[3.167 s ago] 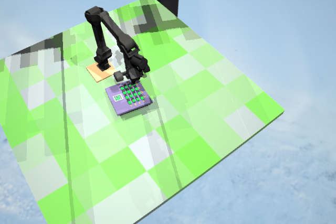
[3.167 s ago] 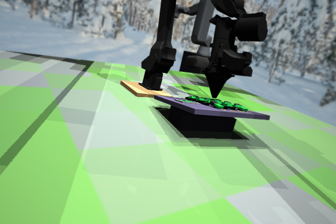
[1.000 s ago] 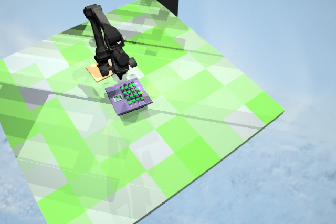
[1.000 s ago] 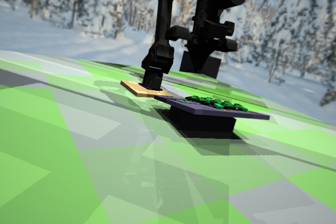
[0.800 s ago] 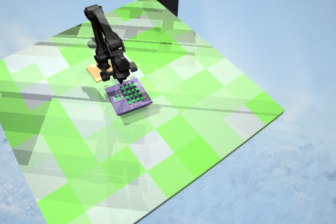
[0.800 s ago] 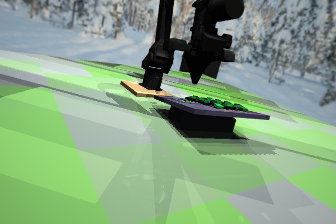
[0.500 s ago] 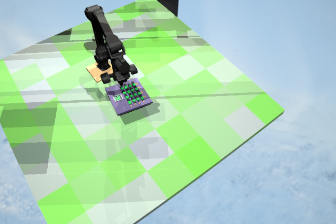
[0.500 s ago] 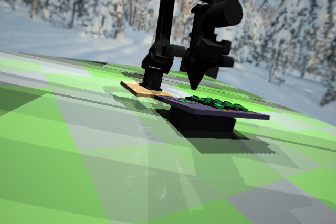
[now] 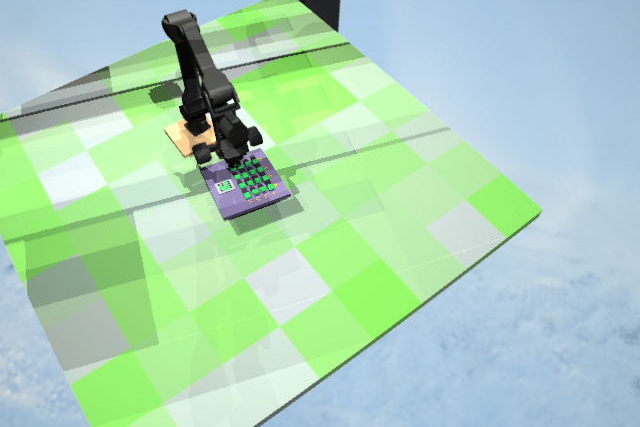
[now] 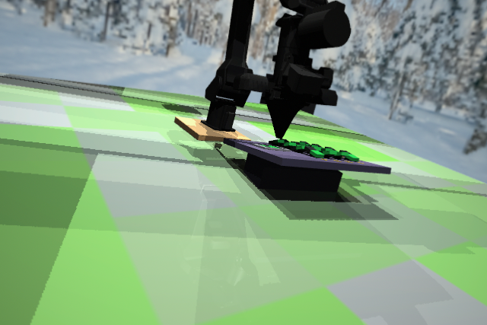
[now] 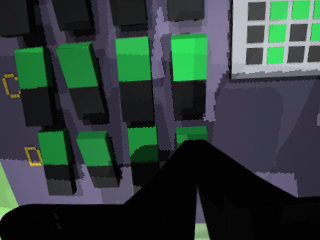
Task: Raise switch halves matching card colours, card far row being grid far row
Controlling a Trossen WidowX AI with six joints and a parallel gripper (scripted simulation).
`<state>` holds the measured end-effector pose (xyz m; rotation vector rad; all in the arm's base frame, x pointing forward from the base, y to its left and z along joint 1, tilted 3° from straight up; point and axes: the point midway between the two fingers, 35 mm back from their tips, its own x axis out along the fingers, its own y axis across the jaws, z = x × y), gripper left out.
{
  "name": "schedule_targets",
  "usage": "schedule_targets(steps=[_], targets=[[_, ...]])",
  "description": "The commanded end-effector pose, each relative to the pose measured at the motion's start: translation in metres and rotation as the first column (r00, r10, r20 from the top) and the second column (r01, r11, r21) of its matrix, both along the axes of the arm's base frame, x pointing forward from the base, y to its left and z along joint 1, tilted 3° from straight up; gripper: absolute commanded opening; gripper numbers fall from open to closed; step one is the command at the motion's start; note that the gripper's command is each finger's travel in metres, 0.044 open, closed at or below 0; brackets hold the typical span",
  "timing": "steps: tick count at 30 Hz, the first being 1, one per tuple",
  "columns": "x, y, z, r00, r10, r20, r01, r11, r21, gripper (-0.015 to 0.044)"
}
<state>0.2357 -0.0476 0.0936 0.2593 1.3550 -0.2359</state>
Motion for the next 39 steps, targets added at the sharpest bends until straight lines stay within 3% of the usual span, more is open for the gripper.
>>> schedule_targets(steps=[1,39], targets=[[0.0001,0.0007,-0.0009,1.000,0.003,0.000,-0.003,1.000,0.004,0.0000],[0.0010,0.0006,-0.0047,1.000,0.003,0.000,-0.003,1.000,0.004,0.0000]])
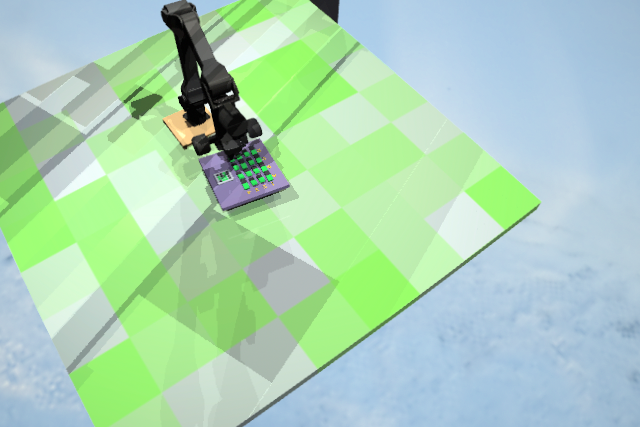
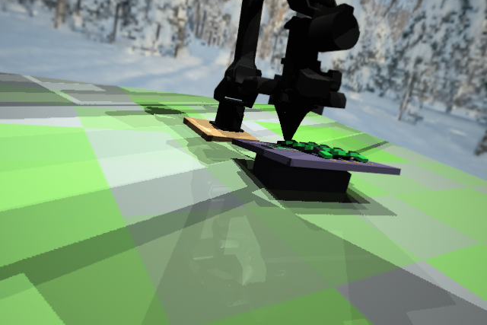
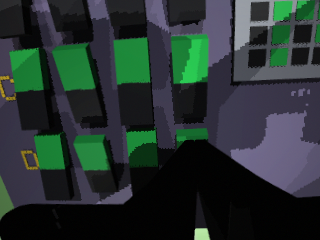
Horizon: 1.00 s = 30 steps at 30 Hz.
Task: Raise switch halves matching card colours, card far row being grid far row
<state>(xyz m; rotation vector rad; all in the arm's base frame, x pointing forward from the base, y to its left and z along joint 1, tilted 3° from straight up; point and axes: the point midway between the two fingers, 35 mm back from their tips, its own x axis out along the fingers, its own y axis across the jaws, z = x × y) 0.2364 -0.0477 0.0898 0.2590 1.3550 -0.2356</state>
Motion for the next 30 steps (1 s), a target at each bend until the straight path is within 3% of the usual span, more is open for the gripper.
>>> schedule_targets(steps=[1,16,22,27,30], targets=[[0.000,0.001,-0.001,1.000,0.002,0.000,-0.002,1.000,0.004,0.0000],[0.001,0.001,-0.003,1.000,0.002,0.000,-0.002,1.000,0.004,0.0000],[-0.014,0.002,0.058,1.000,0.001,0.023,-0.001,1.000,-0.004,0.0000],[-0.013,0.003,0.061,1.000,0.001,0.023,0.000,1.000,-0.004,0.0000],[0.012,0.009,0.071,1.000,-0.003,0.022,0.003,1.000,-0.002,0.0000]])
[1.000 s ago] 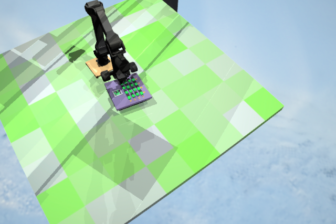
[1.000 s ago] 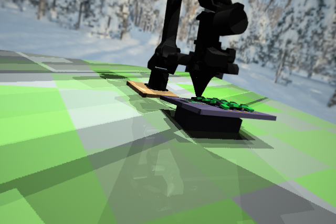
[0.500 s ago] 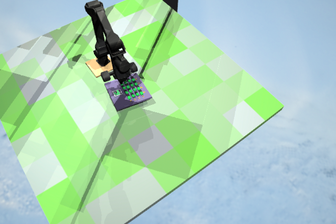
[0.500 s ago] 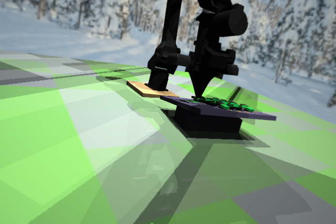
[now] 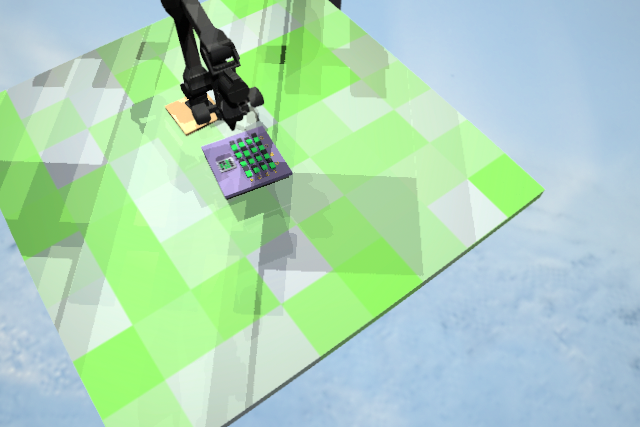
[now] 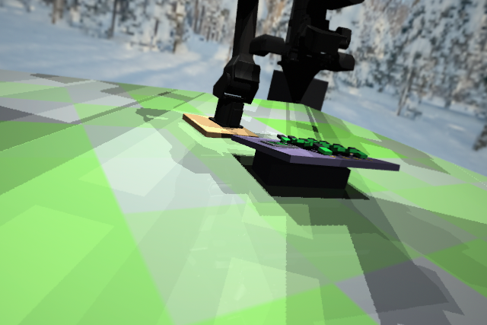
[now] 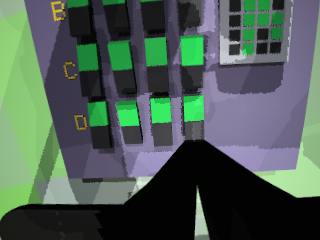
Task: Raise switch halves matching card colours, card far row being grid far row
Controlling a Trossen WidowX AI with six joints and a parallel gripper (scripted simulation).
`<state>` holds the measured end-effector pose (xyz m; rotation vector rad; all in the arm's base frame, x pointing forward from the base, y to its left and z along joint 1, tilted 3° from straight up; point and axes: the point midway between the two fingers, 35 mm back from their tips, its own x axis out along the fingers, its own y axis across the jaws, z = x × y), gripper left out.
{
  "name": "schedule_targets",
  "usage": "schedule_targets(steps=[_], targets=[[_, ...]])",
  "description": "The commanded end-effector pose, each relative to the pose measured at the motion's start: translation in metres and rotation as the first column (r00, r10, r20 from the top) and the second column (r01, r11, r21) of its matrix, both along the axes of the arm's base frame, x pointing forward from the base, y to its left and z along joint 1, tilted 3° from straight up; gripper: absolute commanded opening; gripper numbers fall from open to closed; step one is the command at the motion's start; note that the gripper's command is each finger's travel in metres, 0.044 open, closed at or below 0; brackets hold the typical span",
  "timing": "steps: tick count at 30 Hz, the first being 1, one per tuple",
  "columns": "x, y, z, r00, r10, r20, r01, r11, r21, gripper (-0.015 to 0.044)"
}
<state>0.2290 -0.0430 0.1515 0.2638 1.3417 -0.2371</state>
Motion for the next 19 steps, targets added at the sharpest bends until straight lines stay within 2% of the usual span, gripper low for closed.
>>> schedule_targets(steps=[1,4,19], targets=[[0.031,0.008,0.013,1.000,0.002,0.011,-0.002,1.000,-0.003,0.0000],[0.049,0.014,0.019,1.000,0.006,0.016,-0.006,1.000,-0.003,0.0000],[0.049,0.014,0.019,1.000,0.006,0.016,-0.006,1.000,-0.003,0.0000]])
